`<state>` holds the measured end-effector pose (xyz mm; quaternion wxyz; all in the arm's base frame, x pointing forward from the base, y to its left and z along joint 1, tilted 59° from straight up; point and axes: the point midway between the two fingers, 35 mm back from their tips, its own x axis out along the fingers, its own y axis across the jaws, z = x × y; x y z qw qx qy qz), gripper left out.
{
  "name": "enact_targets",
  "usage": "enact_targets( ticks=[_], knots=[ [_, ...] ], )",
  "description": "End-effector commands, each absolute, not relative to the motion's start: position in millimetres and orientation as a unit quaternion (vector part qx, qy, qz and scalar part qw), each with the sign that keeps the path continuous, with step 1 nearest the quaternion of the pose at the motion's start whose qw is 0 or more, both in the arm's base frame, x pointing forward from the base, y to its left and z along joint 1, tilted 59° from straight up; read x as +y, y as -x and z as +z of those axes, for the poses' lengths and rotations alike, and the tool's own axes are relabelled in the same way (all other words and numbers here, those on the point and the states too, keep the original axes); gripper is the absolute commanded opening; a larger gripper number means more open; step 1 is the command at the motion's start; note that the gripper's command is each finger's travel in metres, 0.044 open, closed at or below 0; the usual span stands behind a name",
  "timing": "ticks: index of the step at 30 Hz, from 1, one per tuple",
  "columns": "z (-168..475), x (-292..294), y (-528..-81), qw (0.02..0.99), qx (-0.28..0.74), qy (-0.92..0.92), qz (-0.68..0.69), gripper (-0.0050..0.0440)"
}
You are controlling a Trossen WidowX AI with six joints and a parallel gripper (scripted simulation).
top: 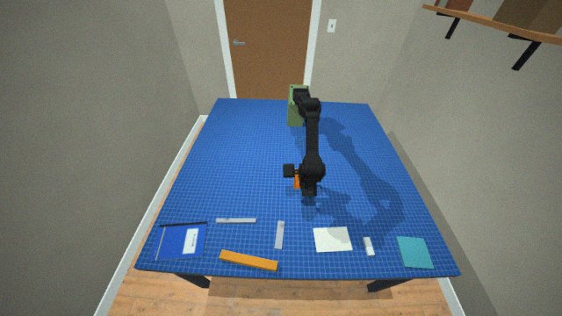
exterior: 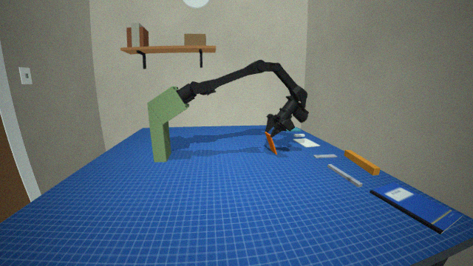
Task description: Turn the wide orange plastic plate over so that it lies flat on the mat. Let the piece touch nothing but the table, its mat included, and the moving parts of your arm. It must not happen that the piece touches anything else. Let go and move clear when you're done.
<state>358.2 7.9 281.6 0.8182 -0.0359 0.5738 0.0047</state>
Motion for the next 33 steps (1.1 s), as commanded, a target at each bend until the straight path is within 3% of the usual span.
enact_targets(
  ticks=[1,33],
  knots=[
    [289.3,8.6,-359.9,0.827,0.562,0.037,0.005,0.0327],
    [312.9,10.3,-364.1,0.850,0.525,0.036,0.007,0.0327]
  ],
)
